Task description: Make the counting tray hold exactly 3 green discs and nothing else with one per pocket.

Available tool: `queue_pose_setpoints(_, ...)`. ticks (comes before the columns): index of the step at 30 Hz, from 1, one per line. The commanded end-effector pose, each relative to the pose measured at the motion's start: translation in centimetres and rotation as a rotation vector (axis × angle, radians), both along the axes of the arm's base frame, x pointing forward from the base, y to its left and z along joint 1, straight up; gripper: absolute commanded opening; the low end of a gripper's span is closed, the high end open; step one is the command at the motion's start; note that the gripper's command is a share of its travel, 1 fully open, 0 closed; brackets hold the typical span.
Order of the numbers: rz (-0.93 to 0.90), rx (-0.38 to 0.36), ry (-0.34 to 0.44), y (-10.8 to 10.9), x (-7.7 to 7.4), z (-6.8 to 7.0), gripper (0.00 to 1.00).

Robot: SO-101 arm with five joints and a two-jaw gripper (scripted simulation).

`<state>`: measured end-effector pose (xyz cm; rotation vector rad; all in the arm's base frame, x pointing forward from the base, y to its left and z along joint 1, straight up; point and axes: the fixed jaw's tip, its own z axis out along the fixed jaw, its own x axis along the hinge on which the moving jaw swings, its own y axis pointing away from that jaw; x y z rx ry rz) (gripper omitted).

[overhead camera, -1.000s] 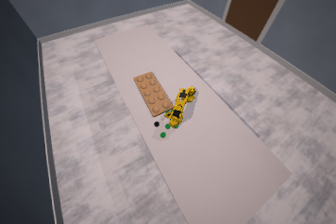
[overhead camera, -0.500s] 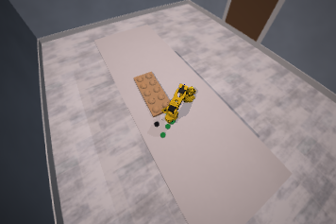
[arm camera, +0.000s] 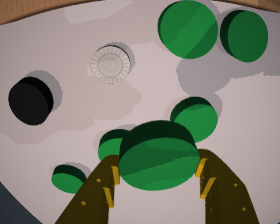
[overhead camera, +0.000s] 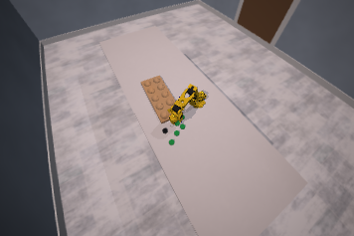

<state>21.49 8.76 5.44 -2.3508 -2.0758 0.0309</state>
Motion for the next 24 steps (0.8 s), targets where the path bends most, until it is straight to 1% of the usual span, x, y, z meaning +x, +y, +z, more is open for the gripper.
queue_pose_setpoints(1,-0.054,0.031,-0.075,-1.2,0.4,1.4,0.00)
queue_pose_setpoints(7,-0.131,0.028,-0.075,-3.2,0.0,1.4,0.00)
queue_pose_setpoints(10,-0.144,0.027,-0.075,-3.5,0.0,1.3,0.00)
queue_pose_setpoints(24,-0.306,0.021,-0.077,-7.3,-1.5,1.0,0.00)
